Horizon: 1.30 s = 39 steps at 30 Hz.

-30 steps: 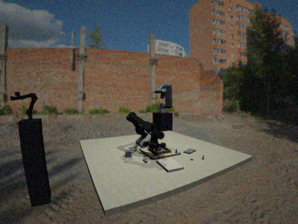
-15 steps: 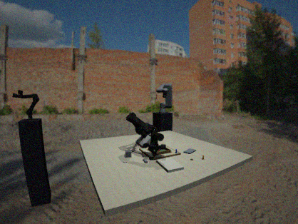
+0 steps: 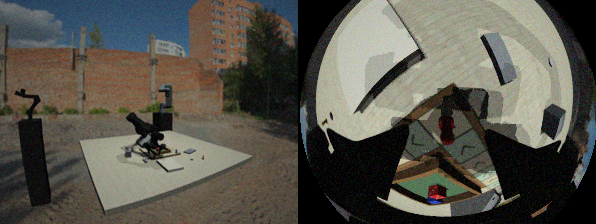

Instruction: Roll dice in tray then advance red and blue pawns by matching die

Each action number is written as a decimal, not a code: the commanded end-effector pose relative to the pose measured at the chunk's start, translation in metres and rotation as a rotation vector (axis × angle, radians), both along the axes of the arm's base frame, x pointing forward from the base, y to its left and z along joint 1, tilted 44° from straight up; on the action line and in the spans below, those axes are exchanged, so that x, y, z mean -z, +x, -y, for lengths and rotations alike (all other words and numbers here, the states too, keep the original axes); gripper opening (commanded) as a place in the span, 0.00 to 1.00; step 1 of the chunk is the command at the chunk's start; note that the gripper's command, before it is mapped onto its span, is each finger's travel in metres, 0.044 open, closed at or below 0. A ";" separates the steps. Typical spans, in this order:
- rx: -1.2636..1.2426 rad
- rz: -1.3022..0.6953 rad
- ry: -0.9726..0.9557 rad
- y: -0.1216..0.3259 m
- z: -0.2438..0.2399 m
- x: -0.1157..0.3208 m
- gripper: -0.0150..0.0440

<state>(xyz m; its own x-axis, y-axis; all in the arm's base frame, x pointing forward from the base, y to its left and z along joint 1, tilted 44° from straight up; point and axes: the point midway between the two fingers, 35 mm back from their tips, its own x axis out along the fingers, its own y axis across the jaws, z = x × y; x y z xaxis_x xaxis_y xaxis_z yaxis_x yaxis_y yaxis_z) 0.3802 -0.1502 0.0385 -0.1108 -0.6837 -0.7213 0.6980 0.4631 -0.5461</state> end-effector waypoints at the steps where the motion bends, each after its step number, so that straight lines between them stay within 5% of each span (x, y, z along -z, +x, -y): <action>1: -0.010 0.010 -0.003 0.006 -0.024 -0.024 1.00; 6: -0.011 0.010 -0.004 0.007 -0.031 -0.032 1.00; 15: -0.579 -0.512 0.095 0.037 -0.127 0.052 0.60; 22: -0.990 -0.912 0.143 0.031 -0.198 0.119 0.59; 39: -0.994 -0.917 0.143 0.027 -0.187 0.131 0.59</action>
<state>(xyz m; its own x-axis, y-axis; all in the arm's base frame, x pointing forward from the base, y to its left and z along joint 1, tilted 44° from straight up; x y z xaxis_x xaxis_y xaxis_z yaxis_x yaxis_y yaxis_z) 0.4076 0.0387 -0.0899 -0.0965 -0.6795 -0.7273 -0.5388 0.6500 -0.5358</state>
